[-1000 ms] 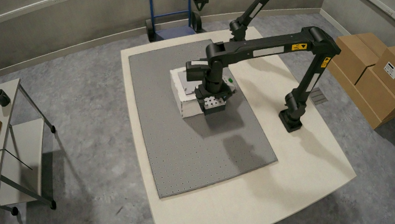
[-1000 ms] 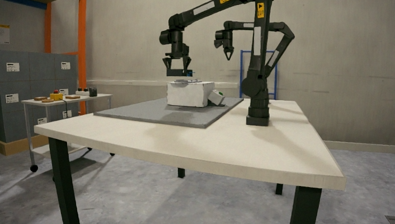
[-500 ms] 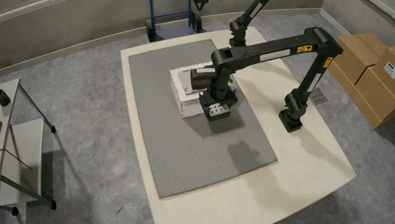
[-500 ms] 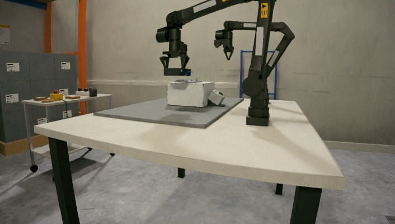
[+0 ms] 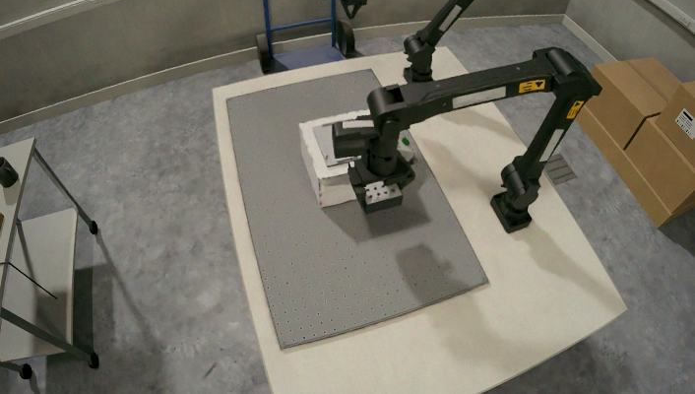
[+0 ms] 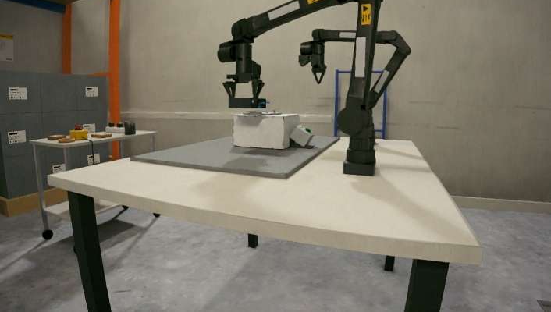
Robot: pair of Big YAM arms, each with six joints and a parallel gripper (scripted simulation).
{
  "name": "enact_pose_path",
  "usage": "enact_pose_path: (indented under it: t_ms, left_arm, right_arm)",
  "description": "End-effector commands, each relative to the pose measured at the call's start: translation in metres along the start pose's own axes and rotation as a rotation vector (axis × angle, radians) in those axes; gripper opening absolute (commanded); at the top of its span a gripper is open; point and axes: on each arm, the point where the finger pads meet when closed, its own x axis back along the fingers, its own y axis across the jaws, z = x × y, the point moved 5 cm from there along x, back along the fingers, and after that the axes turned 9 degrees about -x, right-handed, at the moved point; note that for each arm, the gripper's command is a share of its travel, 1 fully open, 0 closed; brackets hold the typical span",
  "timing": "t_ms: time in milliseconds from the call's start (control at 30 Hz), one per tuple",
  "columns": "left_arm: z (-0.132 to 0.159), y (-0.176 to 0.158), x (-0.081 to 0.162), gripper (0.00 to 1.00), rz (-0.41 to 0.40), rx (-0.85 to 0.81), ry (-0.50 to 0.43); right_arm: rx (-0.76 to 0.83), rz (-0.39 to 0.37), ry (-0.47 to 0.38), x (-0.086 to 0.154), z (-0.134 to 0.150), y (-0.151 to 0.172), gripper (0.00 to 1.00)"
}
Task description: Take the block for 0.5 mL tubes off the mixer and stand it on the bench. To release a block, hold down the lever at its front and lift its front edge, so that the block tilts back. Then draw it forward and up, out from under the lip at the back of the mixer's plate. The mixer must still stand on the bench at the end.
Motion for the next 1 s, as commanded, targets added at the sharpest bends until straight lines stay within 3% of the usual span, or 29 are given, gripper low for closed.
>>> enact_pose_path:
  t_ms: [0,200,533,800,967]
  left_arm:
    - [0.009,0.01,0.021,0.0,-0.077,0.026,-0.002]
    - [0.011,-0.001,0.014,0.0,-0.083,-0.008,-0.008]
    - [0.022,0.001,0.016,0.0,-0.124,-0.003,0.0]
    - [0.03,-0.009,-0.018,0.0,-0.058,-0.002,0.001]
    - [0.032,-0.002,-0.022,0.0,-0.07,-0.012,-0.002]
  right_arm:
    - [0.005,0.002,-0.011,0.004,-0.004,0.003,0.0]
    - [0.005,0.002,0.008,-0.003,-0.001,0.003,0.0]
    - [0.005,0.002,-0.022,0.008,-0.006,0.003,0.0]
    - [0.005,0.002,-0.043,0.016,-0.009,0.003,0.0]
    - [0.005,0.002,-0.048,0.018,-0.01,0.003,0.0]
